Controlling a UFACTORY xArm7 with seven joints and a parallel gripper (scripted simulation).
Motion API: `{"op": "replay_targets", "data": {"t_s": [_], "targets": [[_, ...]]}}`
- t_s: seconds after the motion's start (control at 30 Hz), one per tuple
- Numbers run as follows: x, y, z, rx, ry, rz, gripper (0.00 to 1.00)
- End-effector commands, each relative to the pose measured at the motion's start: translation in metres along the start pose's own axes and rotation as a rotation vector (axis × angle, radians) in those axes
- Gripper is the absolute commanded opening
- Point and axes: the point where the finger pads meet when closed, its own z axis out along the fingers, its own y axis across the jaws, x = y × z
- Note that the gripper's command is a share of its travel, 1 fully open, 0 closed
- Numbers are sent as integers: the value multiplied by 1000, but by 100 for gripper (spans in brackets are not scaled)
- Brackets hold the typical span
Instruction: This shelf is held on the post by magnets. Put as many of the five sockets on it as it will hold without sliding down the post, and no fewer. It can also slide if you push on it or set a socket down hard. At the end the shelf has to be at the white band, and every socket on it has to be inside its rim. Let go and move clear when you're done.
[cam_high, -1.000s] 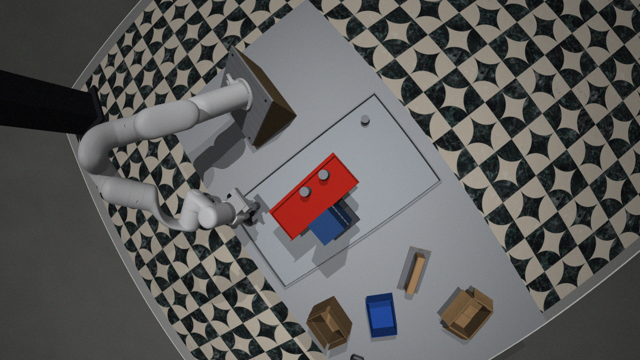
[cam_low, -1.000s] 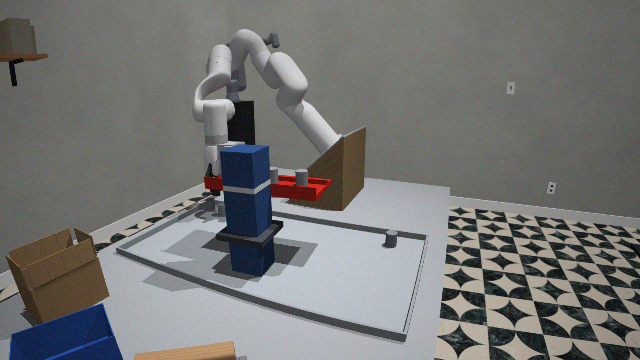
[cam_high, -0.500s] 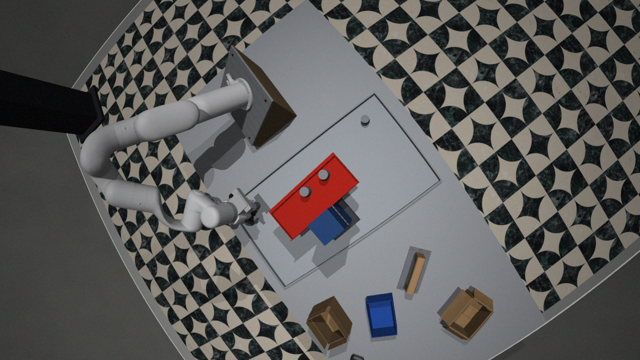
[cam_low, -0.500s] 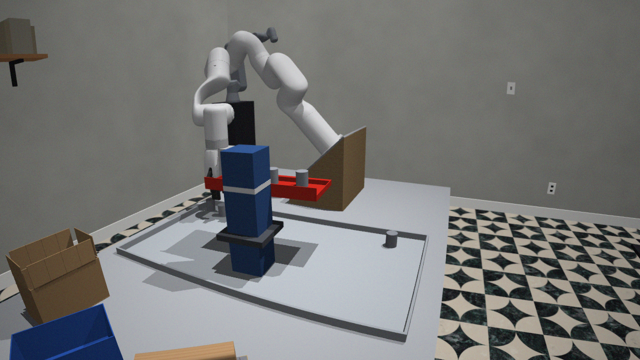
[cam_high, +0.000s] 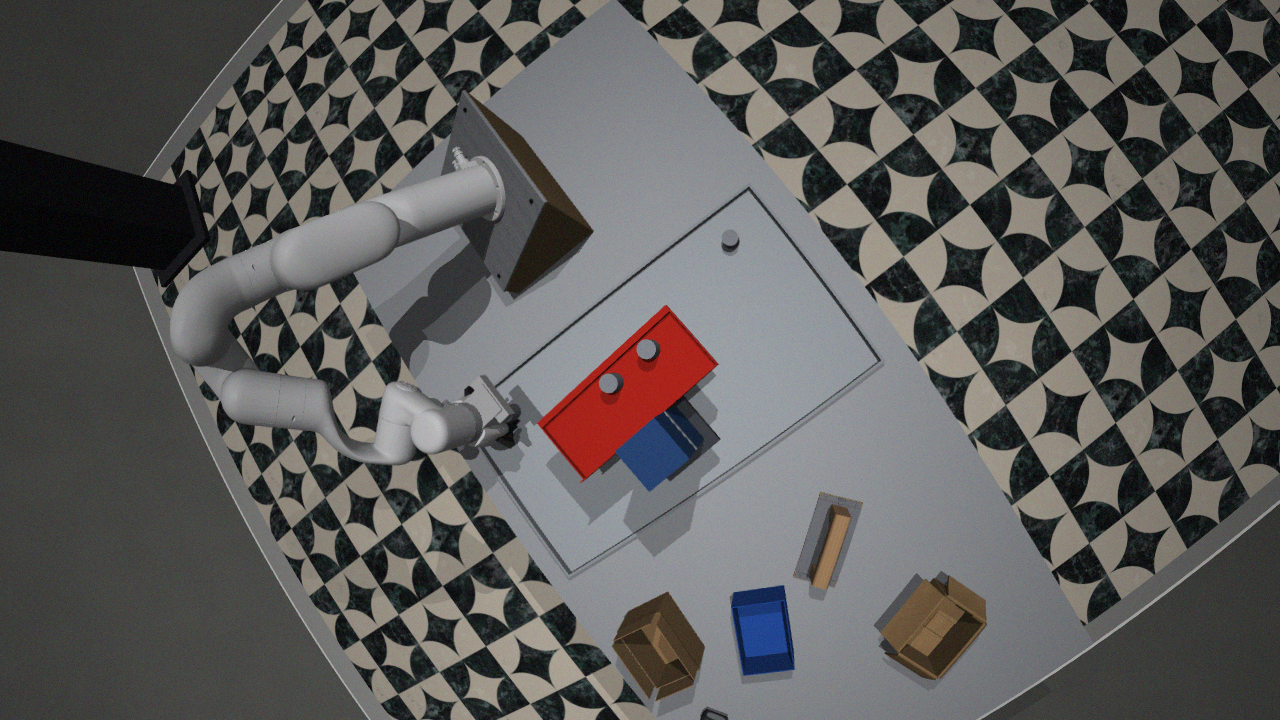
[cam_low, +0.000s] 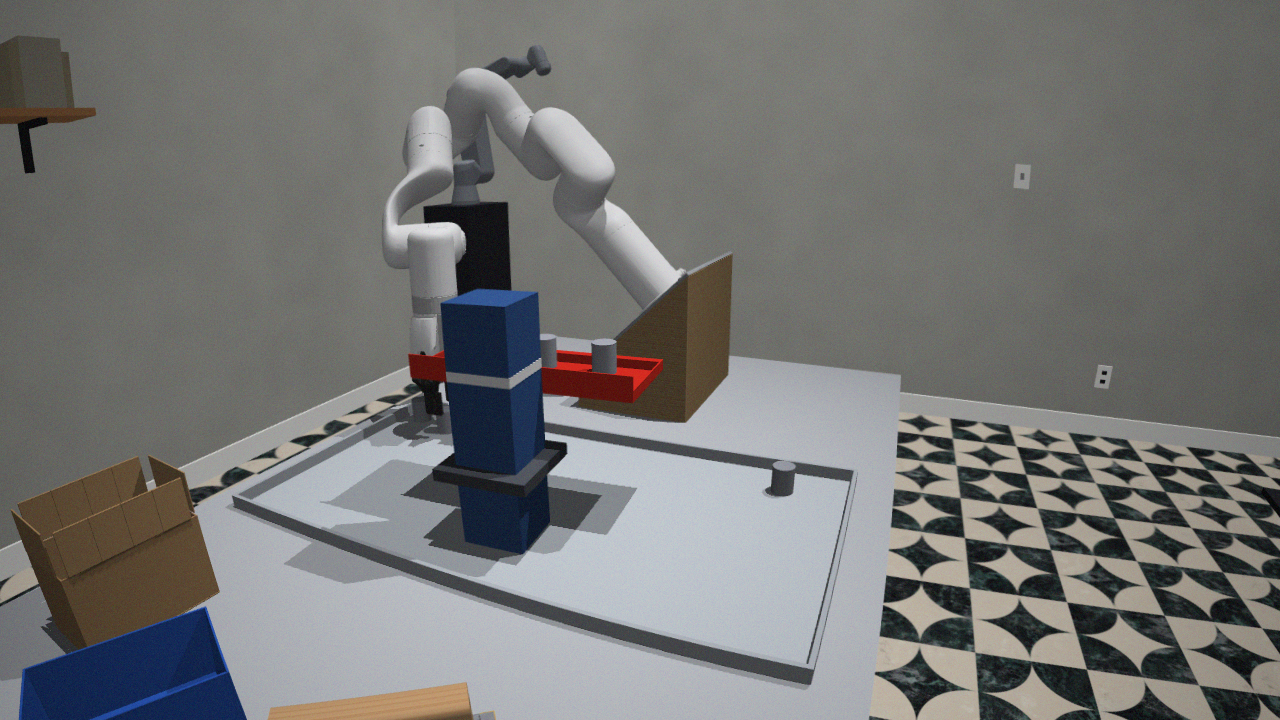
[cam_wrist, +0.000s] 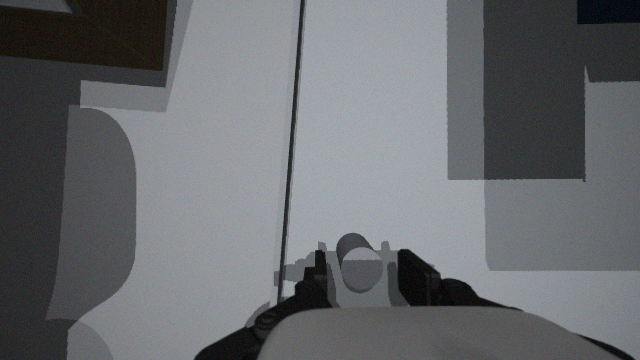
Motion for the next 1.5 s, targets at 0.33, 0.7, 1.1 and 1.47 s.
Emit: {"op": "replay_targets", "data": {"t_s": [0.33,0.7,1.1,1.47], "targets": [[-1,3,14,-5,-2,0,61],[-1,3,19,-5,-2,0,61],[-1,3,22,-5,-2,0,0],[-1,3,22,-5,-2,0,0]]}}
